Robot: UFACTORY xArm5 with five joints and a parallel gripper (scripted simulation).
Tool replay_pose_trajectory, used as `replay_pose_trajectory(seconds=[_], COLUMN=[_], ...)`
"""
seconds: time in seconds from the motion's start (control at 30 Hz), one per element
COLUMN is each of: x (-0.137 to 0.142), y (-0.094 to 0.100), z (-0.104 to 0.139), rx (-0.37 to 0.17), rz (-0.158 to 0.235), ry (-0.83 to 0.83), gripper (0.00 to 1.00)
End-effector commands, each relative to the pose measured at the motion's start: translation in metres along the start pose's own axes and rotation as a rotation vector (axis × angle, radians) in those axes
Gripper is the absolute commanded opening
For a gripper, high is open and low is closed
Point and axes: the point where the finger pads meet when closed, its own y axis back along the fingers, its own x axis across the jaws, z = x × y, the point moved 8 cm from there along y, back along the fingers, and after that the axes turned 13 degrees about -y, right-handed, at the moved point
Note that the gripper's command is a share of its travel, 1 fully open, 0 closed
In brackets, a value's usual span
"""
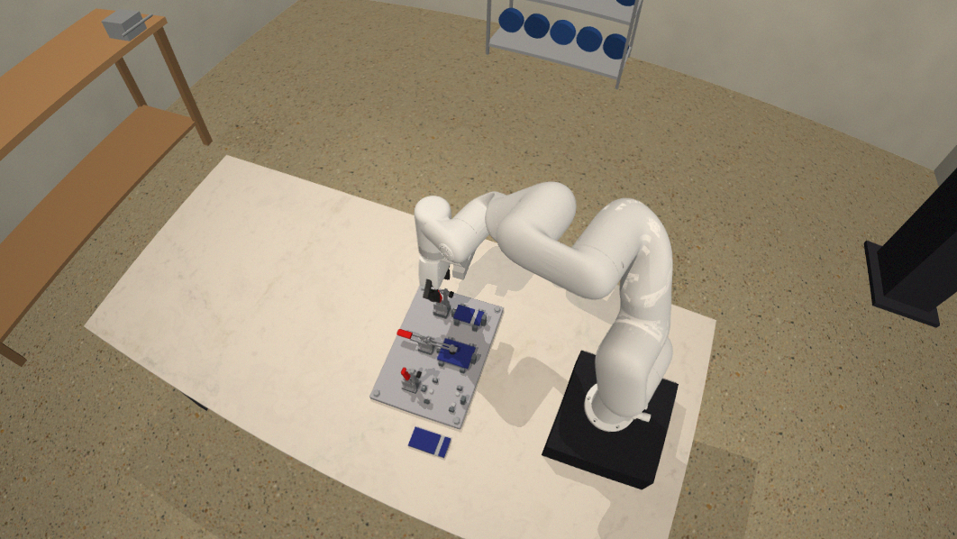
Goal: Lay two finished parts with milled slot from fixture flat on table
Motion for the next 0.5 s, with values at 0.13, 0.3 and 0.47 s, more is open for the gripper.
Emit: replay_pose_trajectory(seconds=[0.13, 0.3, 0.47], x=[0.000, 0.000, 0.000], y=[0.000, -0.004, -0.009], z=[0.001, 0.001, 0.001], rx=[-0.004, -0.004, -0.004], rz=[0.000, 0.000, 0.000], ry=[0.000, 0.000, 0.000], gripper=[1.00, 1.00, 1.00])
